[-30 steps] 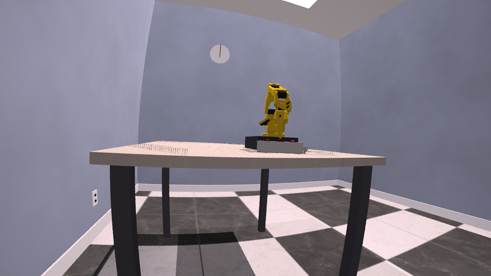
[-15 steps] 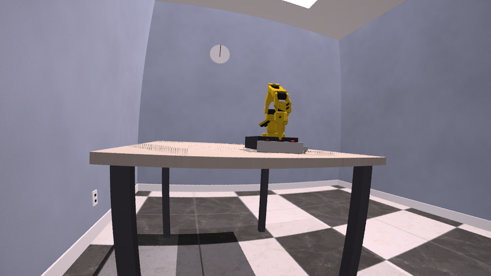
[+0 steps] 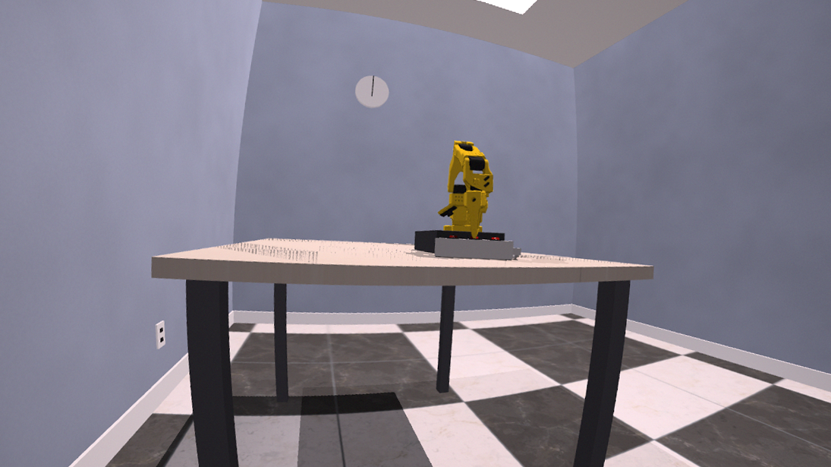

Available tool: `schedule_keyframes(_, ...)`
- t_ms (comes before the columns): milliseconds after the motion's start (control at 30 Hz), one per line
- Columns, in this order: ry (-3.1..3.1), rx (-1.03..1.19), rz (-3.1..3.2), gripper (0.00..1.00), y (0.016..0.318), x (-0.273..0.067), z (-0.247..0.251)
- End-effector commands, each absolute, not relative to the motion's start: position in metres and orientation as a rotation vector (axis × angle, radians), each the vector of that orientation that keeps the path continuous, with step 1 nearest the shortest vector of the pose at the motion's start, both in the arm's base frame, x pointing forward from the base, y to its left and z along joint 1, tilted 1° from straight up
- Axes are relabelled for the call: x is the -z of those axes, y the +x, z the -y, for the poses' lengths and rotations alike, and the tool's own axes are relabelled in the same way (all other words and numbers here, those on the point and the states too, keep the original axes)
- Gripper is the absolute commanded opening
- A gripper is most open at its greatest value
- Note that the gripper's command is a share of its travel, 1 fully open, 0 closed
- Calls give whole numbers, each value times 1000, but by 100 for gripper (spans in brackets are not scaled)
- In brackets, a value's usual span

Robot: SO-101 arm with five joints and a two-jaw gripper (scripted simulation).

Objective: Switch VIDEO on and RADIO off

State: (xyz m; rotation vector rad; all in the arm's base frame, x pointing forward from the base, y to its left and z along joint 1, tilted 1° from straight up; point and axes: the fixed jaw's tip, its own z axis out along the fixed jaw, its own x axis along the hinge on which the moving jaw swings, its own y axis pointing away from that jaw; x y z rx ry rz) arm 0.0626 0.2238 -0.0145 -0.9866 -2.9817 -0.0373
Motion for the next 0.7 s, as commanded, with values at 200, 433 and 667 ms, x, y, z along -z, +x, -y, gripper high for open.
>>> schedule_keyframes(200, -960, -22, 2992, 0, 59, 22, -218)
schedule_keyframes(433, -960, -22, 2992, 0, 59, 15, -220)
schedule_keyframes(667, -959, -22, 2992, 0, 60, 8, -221)
